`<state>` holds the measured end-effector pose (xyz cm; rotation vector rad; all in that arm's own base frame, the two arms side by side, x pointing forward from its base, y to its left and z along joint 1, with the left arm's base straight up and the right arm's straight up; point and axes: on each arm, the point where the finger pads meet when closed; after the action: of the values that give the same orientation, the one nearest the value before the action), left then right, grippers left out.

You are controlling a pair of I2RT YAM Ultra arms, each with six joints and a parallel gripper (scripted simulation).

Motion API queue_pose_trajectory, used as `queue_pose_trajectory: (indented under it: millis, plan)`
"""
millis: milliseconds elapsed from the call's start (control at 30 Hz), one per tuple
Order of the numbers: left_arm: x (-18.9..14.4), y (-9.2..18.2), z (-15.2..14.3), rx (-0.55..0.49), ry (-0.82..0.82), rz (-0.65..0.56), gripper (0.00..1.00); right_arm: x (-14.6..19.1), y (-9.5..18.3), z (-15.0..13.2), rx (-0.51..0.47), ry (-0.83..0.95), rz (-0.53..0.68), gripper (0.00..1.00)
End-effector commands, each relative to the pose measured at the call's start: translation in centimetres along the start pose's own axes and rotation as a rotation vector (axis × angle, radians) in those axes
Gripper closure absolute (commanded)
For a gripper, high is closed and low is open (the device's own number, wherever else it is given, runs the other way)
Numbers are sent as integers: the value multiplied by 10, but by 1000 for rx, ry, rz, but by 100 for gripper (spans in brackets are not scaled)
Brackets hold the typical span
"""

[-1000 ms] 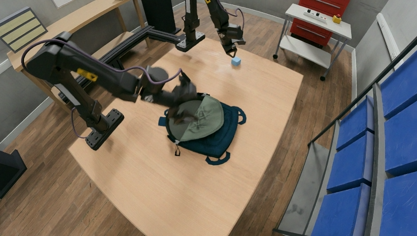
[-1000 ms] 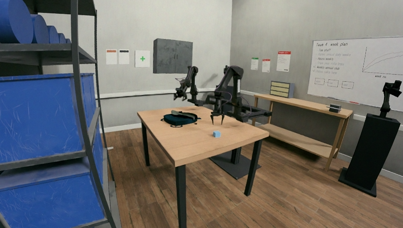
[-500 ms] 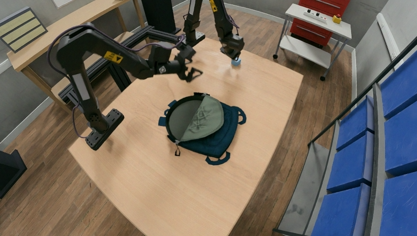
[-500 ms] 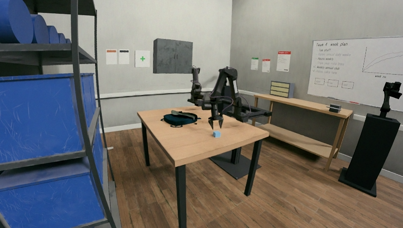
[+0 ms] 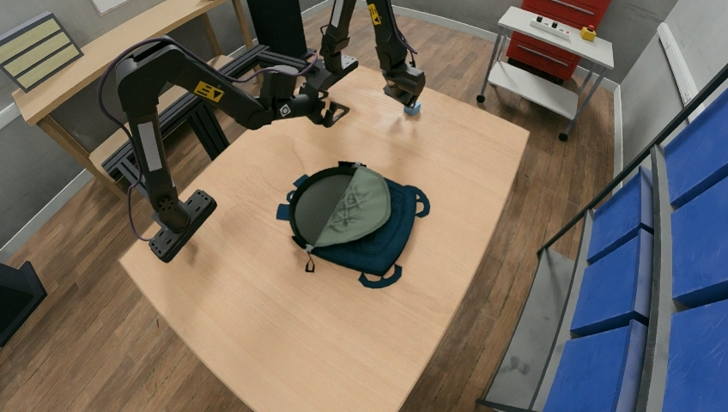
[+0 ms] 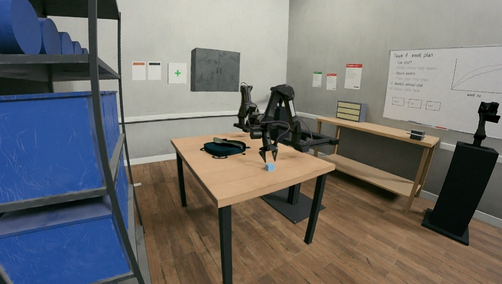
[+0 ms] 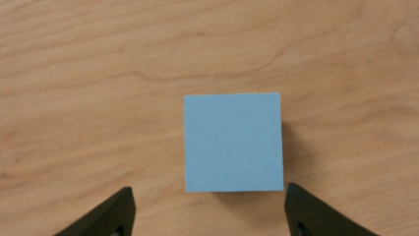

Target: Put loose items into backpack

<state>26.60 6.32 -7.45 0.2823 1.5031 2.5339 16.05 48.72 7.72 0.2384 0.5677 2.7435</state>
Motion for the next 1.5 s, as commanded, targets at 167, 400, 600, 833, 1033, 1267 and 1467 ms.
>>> queue_pose_trajectory:
  millis: [167, 400, 600, 833, 1033, 1267, 1467]
  plan:
    - [-24, -5, 18, -36, 31, -37, 31, 3, -1, 38, -93, -1, 6, 0]
    - [-21, -14, 18, -34, 26, -27, 31, 2, 0, 32, -82, 0, 5, 0]
    - [-21, -23, 18, -35, 26, -27, 33, 2, 0, 32, -82, 0, 5, 0]
    - [-21, -32, 18, -35, 26, -27, 41, 2, 0, 32, -82, 0, 5, 0]
    - [-21, -40, 19, -35, 26, -27, 47, 2, 0, 32, -82, 0, 5, 0]
    - [-22, -36, 17, -37, 32, -38, 57, 2, 0, 32, -82, 0, 5, 0]
    - [-17, -29, 20, -33, 24, -24, 70, 2, 0, 32, -82, 0, 5, 0]
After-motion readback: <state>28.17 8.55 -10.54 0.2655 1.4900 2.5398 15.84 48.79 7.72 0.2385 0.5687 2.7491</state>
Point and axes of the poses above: on each arm, the point where the finger pads meet when closed, its own y axis back along the fingers, its own x axis across the jaws, z = x × y, and after that the axes turned 5 degrees about -y, right-handed
